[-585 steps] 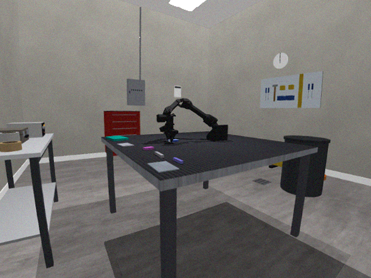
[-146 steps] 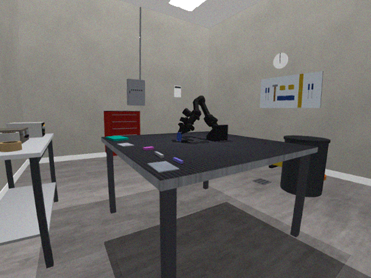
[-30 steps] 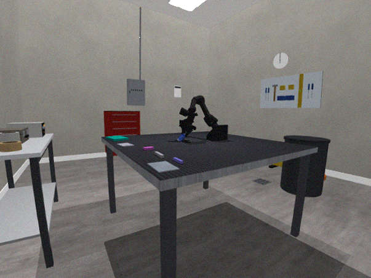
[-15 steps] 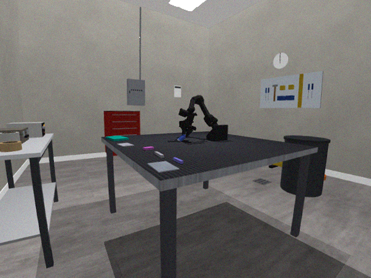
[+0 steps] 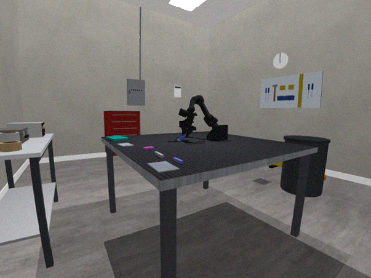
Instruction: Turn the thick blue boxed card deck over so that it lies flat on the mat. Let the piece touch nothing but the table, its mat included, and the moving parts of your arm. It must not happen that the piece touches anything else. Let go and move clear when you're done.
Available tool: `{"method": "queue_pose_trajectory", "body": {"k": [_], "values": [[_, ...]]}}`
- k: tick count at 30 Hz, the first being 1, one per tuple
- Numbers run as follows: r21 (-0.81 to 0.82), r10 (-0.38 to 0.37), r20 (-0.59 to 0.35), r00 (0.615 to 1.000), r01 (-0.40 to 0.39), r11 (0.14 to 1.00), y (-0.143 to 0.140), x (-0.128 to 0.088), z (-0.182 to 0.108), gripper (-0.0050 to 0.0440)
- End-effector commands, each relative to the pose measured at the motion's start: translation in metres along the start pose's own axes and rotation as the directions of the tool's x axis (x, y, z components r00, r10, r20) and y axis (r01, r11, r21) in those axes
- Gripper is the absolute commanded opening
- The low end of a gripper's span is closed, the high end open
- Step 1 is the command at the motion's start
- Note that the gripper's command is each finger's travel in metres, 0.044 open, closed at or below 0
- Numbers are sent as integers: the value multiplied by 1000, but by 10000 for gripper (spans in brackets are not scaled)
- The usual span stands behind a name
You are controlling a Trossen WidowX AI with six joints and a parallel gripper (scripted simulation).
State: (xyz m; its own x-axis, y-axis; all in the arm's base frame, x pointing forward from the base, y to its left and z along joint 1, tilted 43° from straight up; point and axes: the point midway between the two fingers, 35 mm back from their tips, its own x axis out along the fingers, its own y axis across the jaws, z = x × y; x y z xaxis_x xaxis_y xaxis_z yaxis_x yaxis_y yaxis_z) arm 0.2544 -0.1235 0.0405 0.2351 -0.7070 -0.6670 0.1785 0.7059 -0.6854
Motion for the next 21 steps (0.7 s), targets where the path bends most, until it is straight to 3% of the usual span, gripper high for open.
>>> {"method": "queue_pose_trajectory", "body": {"k": [1, 10, 15, 21], "values": [[9, -2, 5, 1000, 2, 1000, -2, -1, 4, 261], [11, -2, 4, 1000, 2, 1000, -2, -1, 5, 261], [14, -6, -73, 997, 7, 1000, -3, 2, 2, 261], [13, -2, -80, 997, 3, 1000, -2, 5, 0, 261]]}}
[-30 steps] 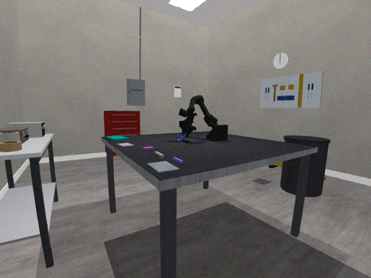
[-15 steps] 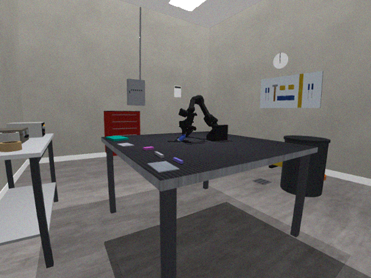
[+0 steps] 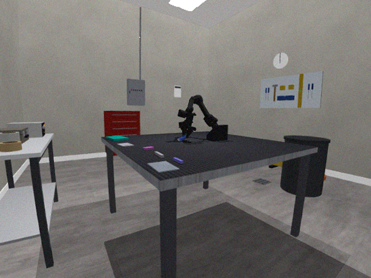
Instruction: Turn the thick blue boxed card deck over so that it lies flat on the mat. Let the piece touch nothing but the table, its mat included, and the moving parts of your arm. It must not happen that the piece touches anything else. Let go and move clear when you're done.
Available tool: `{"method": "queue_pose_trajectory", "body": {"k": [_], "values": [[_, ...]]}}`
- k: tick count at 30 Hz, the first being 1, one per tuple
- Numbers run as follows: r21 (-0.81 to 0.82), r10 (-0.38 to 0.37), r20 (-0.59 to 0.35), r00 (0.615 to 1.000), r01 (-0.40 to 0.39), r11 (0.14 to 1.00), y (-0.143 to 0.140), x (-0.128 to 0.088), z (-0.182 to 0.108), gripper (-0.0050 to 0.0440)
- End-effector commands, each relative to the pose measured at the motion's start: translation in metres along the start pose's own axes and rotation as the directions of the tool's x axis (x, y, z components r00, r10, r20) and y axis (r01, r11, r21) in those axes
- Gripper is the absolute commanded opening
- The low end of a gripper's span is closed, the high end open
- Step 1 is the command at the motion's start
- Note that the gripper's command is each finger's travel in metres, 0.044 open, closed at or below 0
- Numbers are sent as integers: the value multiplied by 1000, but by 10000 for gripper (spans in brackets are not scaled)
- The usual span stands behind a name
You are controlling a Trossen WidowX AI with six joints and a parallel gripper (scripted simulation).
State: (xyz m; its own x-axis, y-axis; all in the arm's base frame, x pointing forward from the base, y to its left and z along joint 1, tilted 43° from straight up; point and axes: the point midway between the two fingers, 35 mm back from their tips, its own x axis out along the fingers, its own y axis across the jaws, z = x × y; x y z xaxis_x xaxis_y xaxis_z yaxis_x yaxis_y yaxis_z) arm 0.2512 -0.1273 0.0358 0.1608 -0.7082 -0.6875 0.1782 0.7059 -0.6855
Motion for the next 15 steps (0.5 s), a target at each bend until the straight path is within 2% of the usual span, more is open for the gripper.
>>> {"method": "queue_pose_trajectory", "body": {"k": [1, 5, 10, 15], "values": [[13, -2, -9, 1000, 2, 1000, -2, 0, 5, 261], [14, -5, -79, 997, 6, 1000, -3, 3, 3, 261], [14, -1, -93, 996, 2, 1000, -2, 7, 1, 261], [14, 1, -162, 987, 2, 1000, -2, 10, -1, 261]]}}
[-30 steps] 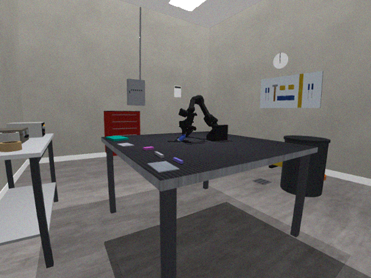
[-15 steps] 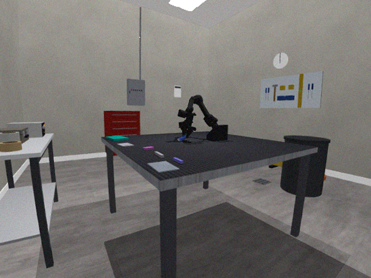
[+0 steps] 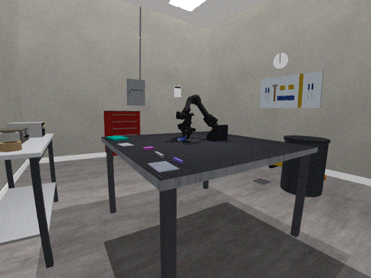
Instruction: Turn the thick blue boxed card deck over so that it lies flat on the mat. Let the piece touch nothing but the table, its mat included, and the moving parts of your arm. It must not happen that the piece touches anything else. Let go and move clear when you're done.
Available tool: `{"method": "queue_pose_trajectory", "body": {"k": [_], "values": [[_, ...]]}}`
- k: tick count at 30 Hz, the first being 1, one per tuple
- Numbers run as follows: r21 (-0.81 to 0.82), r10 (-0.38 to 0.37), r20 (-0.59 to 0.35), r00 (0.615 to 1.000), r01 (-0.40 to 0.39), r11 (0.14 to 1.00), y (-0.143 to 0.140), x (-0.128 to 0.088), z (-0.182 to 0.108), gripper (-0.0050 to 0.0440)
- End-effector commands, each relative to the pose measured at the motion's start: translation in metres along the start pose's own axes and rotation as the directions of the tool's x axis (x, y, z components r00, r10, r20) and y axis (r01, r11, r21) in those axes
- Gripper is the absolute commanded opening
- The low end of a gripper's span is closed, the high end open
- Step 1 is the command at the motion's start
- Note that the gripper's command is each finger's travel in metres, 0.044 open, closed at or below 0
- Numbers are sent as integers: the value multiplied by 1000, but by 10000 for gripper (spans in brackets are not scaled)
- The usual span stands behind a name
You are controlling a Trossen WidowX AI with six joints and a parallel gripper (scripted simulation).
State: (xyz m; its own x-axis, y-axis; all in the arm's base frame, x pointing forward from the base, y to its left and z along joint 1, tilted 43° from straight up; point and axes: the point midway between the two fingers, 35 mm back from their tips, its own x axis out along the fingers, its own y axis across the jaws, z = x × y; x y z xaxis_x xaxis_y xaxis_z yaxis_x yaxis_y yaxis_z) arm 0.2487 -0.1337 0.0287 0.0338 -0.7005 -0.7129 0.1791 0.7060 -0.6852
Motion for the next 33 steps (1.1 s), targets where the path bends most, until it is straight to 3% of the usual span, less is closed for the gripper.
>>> {"method": "queue_pose_trajectory", "body": {"k": [1, 6, 11, 33], "values": [[13, 0, -33, 999, 0, 1000, -2, 1, 3, 261], [13, 2, -47, 999, -2, 1000, -1, 5, 1, 261], [13, 4, -123, 992, -3, 1000, -1, 11, 0, 261], [7, 2, -122, 993, -1, 1000, -1, 13, -2, 261]]}}
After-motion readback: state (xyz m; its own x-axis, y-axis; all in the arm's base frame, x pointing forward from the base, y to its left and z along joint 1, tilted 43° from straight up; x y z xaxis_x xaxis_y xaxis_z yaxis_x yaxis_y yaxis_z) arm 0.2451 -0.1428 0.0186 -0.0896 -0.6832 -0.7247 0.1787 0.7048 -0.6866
